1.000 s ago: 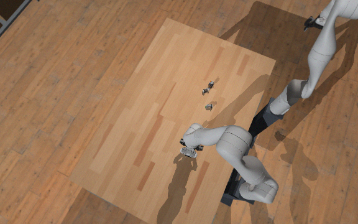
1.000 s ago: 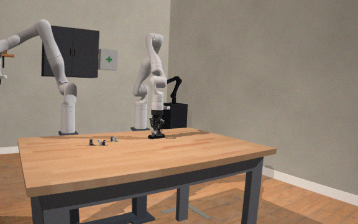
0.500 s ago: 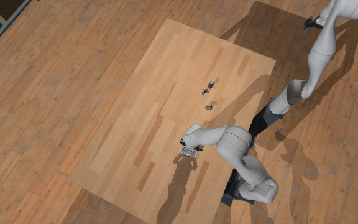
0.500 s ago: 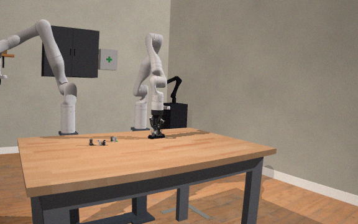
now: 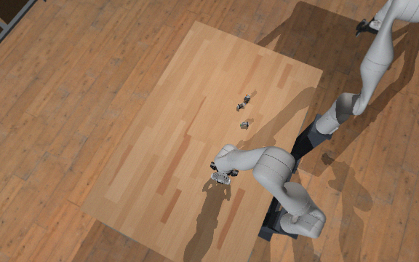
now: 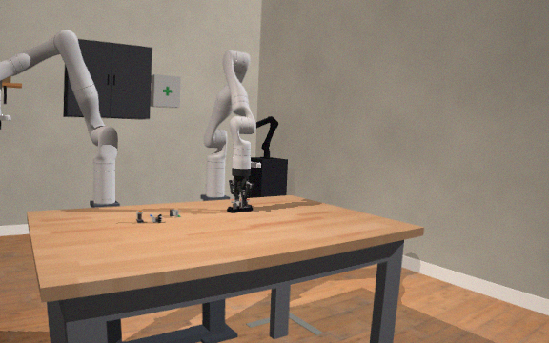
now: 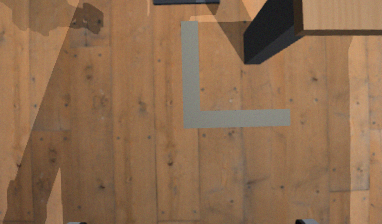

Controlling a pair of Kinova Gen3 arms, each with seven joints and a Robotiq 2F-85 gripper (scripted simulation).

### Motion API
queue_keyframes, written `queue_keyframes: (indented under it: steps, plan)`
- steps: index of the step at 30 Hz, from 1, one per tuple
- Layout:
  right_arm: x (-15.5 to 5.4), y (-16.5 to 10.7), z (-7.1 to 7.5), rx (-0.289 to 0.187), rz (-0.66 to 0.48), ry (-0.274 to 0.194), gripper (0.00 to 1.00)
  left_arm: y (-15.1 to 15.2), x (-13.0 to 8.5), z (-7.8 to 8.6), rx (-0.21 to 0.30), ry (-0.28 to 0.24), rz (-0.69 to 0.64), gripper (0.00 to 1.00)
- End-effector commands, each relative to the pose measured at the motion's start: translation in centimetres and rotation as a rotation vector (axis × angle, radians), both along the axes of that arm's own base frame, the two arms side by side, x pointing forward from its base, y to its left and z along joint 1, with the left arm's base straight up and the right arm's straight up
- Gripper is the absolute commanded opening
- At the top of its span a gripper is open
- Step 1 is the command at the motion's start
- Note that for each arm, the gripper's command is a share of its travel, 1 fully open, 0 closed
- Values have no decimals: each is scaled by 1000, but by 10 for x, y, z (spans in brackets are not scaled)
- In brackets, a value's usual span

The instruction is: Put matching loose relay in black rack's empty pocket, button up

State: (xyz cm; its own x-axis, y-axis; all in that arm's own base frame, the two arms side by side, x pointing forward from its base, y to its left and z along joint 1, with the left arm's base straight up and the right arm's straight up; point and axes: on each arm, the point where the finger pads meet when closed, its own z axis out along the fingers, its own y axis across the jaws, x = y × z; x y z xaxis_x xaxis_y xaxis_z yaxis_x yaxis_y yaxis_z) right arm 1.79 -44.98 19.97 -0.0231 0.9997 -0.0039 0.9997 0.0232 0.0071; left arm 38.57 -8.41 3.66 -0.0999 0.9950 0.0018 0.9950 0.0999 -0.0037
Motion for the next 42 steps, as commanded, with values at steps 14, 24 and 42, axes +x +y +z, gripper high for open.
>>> queue_keyframes:
  steps: [14,24,42]
  plan:
    - [-3,0,0,4,9,7,1000,0,-1,-1,0,-1,9,578]
    - [-3,0,0,4,9,7,1000,0,-1,-1,0,-1,9,578]
    - [-3,0,0,4,9,7,1000,0,2,12,1,-5,9,578]
